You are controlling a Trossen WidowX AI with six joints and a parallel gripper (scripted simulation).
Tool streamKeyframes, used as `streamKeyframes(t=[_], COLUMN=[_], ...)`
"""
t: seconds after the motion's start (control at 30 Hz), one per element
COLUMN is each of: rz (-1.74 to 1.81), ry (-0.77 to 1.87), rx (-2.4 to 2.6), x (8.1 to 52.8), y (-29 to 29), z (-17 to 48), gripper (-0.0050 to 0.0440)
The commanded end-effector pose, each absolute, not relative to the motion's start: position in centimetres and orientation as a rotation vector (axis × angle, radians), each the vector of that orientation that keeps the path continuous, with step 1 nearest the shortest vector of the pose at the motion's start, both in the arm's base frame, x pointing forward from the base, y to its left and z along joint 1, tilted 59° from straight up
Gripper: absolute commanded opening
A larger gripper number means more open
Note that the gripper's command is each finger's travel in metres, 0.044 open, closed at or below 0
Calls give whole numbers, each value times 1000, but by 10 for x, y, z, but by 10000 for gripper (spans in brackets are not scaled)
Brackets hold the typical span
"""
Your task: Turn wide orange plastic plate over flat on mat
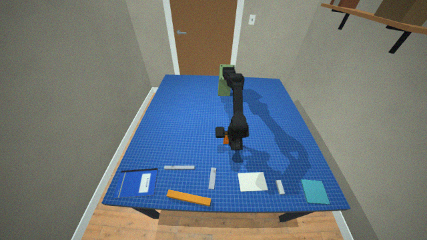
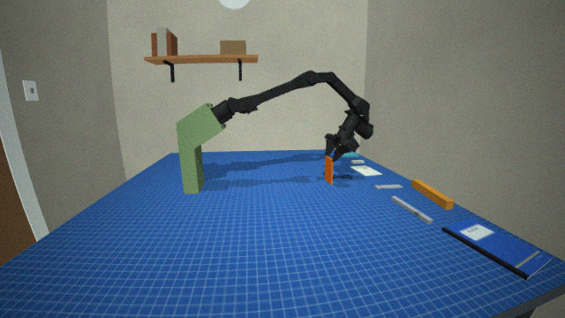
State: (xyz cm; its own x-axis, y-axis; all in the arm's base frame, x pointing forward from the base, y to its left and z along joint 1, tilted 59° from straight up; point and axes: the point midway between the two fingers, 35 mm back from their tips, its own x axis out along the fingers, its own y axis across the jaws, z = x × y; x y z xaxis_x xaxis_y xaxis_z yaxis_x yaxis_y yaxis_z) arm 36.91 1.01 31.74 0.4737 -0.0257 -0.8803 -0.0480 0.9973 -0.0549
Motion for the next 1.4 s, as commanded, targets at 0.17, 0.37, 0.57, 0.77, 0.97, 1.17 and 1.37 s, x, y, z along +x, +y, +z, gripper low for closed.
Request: streamKeyframes(t=[0.17, 0.37, 0.57, 0.77, 0.97, 1.17, 1.37], rz=[21, 20, 20, 19, 19, 19, 19], ry=[1010, 1014, 1015, 1017, 1017, 1017, 1017], rx=[-74, -74, -74, -74, -74, -74, -74], x=[374, 374, 374, 375, 375, 375, 375], y=[12, 12, 12, 12, 12, 12, 12], z=[333, 335, 335, 334, 334, 334, 334], gripper=[327, 327, 327, 327, 327, 327, 327])
